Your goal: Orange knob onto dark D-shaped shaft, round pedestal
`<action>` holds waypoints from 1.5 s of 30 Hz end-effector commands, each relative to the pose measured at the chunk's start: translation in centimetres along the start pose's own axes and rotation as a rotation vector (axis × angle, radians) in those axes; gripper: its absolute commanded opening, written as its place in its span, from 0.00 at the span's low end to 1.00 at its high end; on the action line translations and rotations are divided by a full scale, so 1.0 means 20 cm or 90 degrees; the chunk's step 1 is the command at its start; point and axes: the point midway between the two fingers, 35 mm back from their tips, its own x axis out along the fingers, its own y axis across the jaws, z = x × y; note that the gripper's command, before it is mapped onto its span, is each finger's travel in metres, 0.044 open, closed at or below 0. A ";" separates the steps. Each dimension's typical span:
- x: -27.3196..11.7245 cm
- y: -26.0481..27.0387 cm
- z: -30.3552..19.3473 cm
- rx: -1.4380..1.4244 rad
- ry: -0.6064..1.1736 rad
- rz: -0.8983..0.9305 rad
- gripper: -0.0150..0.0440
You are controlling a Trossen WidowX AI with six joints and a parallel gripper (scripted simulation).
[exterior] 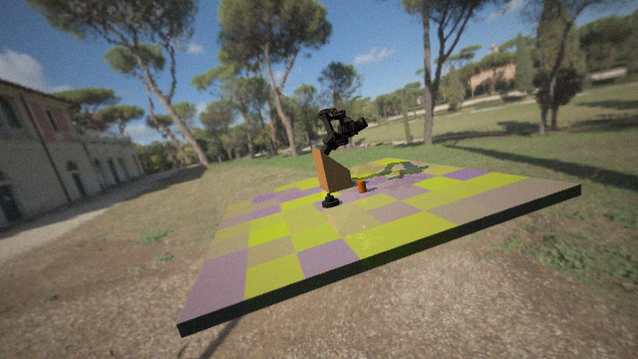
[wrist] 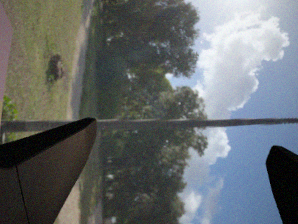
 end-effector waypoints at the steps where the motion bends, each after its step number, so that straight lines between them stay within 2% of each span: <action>1: 0.00 0.00 0.00 0.000 0.000 0.000 0.98; 4: 0.01 0.08 0.03 -0.012 0.007 0.069 1.00; 11: 0.00 0.47 0.10 -0.022 0.096 0.407 1.00; 21: -0.18 0.90 0.20 0.134 0.344 0.881 1.00; 27: -0.23 1.00 0.34 0.294 0.491 1.095 1.00; 45: -0.23 1.01 0.37 0.314 0.506 1.116 1.00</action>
